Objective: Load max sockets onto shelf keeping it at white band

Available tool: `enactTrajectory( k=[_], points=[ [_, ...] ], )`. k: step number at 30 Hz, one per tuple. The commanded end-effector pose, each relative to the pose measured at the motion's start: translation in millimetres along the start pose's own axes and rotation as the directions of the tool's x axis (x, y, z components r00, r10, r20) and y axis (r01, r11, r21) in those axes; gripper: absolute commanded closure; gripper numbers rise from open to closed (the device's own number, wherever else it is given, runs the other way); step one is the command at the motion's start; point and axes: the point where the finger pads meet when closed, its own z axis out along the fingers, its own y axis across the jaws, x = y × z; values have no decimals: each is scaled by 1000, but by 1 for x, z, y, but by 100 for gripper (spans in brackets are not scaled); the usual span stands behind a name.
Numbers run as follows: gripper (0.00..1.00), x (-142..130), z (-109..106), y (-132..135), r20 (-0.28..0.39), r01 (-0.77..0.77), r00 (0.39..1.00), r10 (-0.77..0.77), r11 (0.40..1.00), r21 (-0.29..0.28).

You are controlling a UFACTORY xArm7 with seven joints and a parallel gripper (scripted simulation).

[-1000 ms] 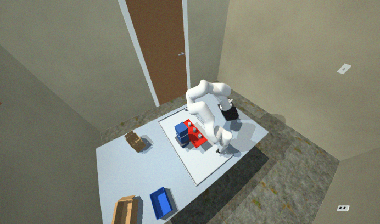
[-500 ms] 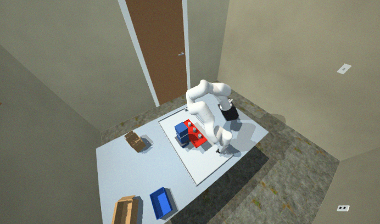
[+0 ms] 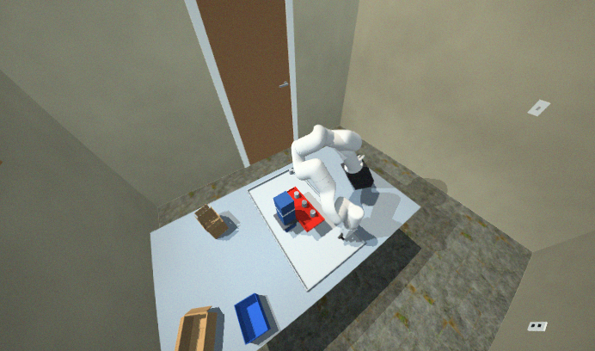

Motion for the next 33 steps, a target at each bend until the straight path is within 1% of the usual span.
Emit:
enactTrajectory(
  k=[1, 11, 15, 26, 28, 33],
  points=[
    [48, -2, -1, -1, 3, 1, 1000, -1, 1000, 2],
    [48, -2, -3, -1, 3, 1, 1000, -1, 1000, 2],
    [48, -1, -9, -1, 3, 1, 1000, -1, 1000, 2],
    [48, -1, -37, 0, 3, 1, 1000, -1, 1000, 2],
    [48, -1, -37, 0, 3, 1, 1000, -1, 1000, 2],
    [48, -1, -52, 0, 3, 1, 1000, -1, 1000, 2]
  ],
)
